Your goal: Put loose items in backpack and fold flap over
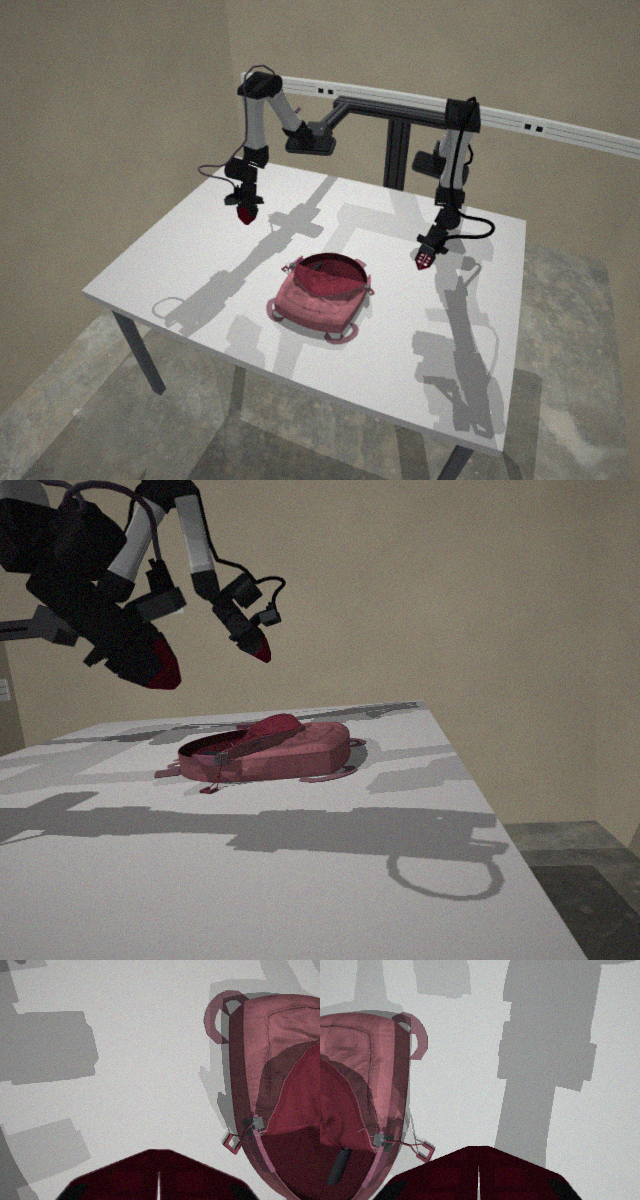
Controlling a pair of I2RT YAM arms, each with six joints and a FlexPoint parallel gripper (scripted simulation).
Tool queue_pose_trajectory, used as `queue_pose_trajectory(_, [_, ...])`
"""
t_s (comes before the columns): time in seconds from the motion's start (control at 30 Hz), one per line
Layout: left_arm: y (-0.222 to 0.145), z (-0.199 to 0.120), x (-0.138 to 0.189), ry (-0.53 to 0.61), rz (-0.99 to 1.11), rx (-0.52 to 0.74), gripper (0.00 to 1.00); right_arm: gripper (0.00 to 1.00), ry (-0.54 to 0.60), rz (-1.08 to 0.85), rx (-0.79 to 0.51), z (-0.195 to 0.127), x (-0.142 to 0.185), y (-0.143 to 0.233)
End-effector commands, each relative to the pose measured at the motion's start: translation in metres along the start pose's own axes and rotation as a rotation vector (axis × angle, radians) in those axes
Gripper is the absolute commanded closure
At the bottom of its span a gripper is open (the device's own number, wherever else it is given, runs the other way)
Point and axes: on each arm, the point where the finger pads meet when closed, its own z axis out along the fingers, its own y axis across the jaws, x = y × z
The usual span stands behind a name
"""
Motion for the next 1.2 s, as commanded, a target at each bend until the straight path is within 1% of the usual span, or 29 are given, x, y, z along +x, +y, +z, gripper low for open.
queue_pose_trajectory(0.0, [-0.023,0.014,0.007,0.123,-0.051,0.155,1.00,1.00,0.137,0.070,-0.136,0.012,0.017,0.014])
queue_pose_trajectory(0.37, [-0.059,0.046,-0.009,0.298,-0.171,0.456,1.00,1.00,0.318,0.188,-0.445,0.039,0.015,0.055])
queue_pose_trajectory(0.43, [-0.059,0.046,-0.009,0.298,-0.171,0.456,1.00,1.00,0.318,0.188,-0.445,0.039,0.015,0.055])
queue_pose_trajectory(0.47, [-0.061,0.049,-0.011,0.313,-0.184,0.479,1.00,1.00,0.335,0.201,-0.472,0.041,0.015,0.058])
queue_pose_trajectory(0.93, [-0.109,0.089,-0.030,0.537,-0.346,0.862,1.00,1.00,0.563,0.366,-0.848,0.074,0.014,0.102])
queue_pose_trajectory(1.0, [-0.109,0.089,-0.030,0.537,-0.346,0.862,1.00,1.00,0.563,0.366,-0.848,0.074,0.014,0.102])
queue_pose_trajectory(1.07, [-0.116,0.095,-0.032,0.567,-0.369,0.915,1.00,1.00,0.596,0.390,-0.901,0.078,0.014,0.108])
queue_pose_trajectory(1.13, [-0.116,0.094,-0.032,0.567,-0.369,0.915,1.00,1.00,0.598,0.392,-0.906,0.078,0.015,0.110])
queue_pose_trajectory(1.17, [-0.111,0.100,-0.028,0.564,-0.372,0.910,1.00,1.00,0.598,0.392,-0.906,0.083,0.019,0.108])
